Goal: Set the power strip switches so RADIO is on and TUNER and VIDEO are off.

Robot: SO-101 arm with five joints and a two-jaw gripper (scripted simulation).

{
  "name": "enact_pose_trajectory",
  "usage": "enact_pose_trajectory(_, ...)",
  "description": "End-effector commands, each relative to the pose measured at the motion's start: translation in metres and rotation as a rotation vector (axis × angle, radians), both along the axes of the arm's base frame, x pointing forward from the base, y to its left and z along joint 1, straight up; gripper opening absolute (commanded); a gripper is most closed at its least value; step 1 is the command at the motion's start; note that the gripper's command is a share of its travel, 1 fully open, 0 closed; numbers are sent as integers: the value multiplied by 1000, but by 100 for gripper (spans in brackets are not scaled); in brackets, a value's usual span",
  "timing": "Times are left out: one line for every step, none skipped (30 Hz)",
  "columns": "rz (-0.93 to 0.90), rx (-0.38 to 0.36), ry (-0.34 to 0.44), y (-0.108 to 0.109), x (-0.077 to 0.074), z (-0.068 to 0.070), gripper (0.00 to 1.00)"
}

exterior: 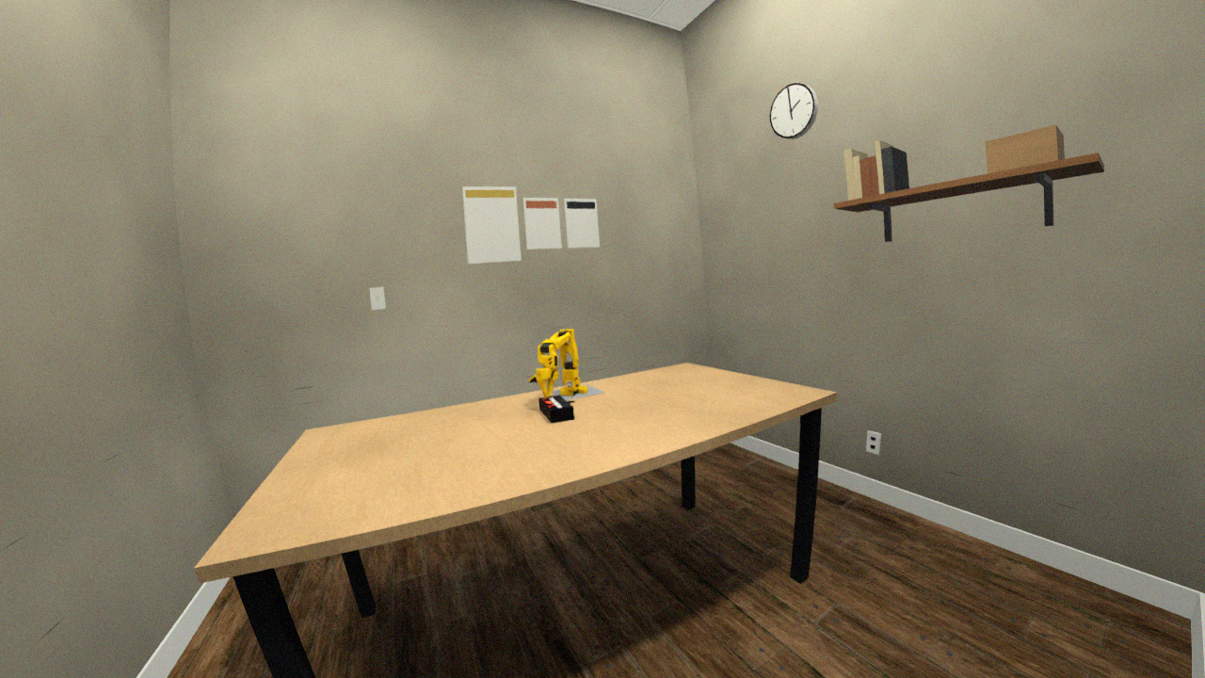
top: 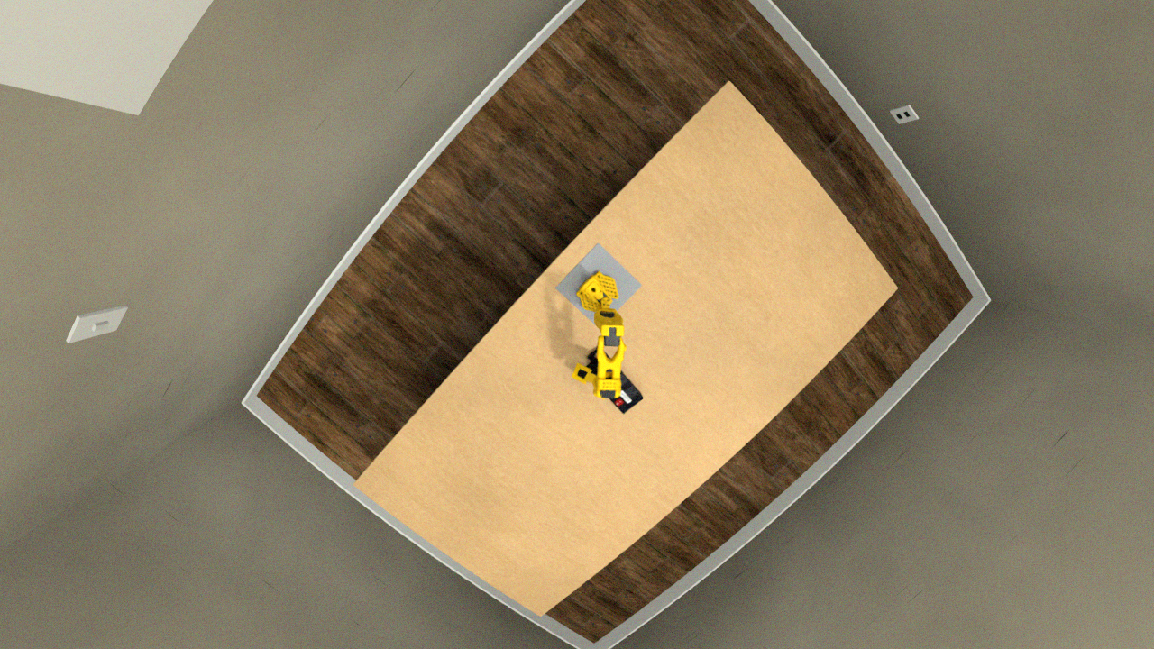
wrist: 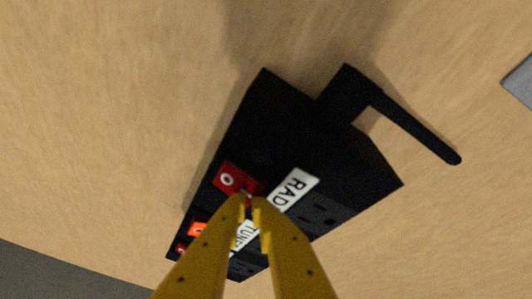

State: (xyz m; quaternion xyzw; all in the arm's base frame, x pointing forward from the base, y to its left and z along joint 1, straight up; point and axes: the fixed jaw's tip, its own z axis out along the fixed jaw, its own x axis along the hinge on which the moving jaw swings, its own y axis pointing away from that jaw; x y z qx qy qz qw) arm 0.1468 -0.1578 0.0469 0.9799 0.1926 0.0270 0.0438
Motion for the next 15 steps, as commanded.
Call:
enact_pose_trajectory(19, 78, 73, 13, -9, -22, 0)
enact_pose_trajectory(19, 78, 73, 13, -9, -23, 0)
enact_pose_trajectory(19, 78, 73, 13, -9, -23, 0)
enact_pose_trajectory(19, 78, 73, 13, -9, -23, 0)
enact_pose_trajectory(19, 78, 73, 13, -9, -23, 0)
enact_pose_trajectory(19, 78, 73, 13, -9, -23, 0)
enact_pose_trajectory(19, 78, 73, 13, -9, -23, 0)
enact_pose_trajectory(19, 78, 73, 13, -9, -23, 0)
enact_pose_trajectory(19, 78, 73, 13, -9, -23, 0)
enact_pose_trajectory(19, 78, 73, 13, -9, -23, 0)
enact_pose_trajectory(19, 78, 73, 13, -9, -23, 0)
enact_pose_trajectory(19, 78, 73, 14, -9, -24, 0)
enact_pose_trajectory(19, 78, 73, 14, -9, -24, 0)
enact_pose_trajectory(20, 78, 73, 14, -10, -25, 0)
enact_pose_trajectory(20, 78, 73, 14, -10, -25, 0)
